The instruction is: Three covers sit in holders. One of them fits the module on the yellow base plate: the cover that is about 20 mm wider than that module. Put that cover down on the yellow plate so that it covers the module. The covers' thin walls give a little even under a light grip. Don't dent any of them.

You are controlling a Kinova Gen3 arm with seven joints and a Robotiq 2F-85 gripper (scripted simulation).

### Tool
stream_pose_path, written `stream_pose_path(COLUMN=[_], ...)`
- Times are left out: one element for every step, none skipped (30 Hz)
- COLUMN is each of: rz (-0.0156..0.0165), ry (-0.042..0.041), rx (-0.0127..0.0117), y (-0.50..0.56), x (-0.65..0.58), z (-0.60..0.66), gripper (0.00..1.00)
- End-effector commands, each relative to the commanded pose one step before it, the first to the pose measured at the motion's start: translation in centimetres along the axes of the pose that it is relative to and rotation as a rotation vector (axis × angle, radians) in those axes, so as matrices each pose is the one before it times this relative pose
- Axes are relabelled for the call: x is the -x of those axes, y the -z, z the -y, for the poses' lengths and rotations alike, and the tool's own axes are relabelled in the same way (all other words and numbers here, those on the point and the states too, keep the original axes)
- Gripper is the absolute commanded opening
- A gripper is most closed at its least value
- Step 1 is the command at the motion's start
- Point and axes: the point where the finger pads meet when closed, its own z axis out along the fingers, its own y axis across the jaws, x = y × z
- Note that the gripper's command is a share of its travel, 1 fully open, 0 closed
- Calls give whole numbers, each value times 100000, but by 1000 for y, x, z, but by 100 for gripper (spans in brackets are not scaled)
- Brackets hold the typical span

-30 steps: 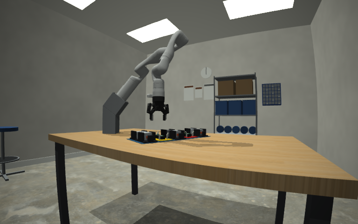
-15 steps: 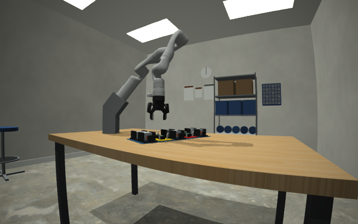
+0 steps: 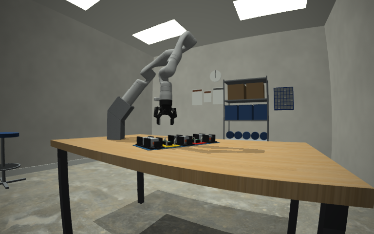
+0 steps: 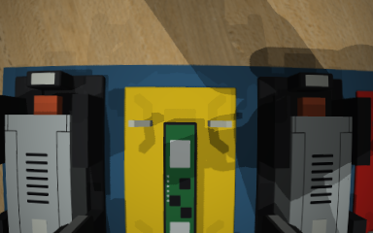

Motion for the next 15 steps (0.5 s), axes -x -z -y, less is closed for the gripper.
stream_pose_path(rz=[59,-35,-35,-35,-35,-35,-35,-35,0,0,0,0,0,0,0], ry=[-133,-49,-49,-49,-49,-49,-49,-49,0,0,0,0,0,0,0], rx=[-106,-21,-21,-21,-21,-21,-21,-21,0,0,0,0,0,0,0], y=[-246,-104,-104,-104,-104,-104,-104,-104,0,0,0,0,0,0,0], x=[24,-13,-13,-13,-13,-13,-13,-13,0,0,0,0,0,0,0], z=[-19,-12,-12,-12,-12,-12,-12,-12,0,0,0,0,0,0,0], gripper=[100,100,100,100,100,100,100,100,100,100,100,100,100,100,100])
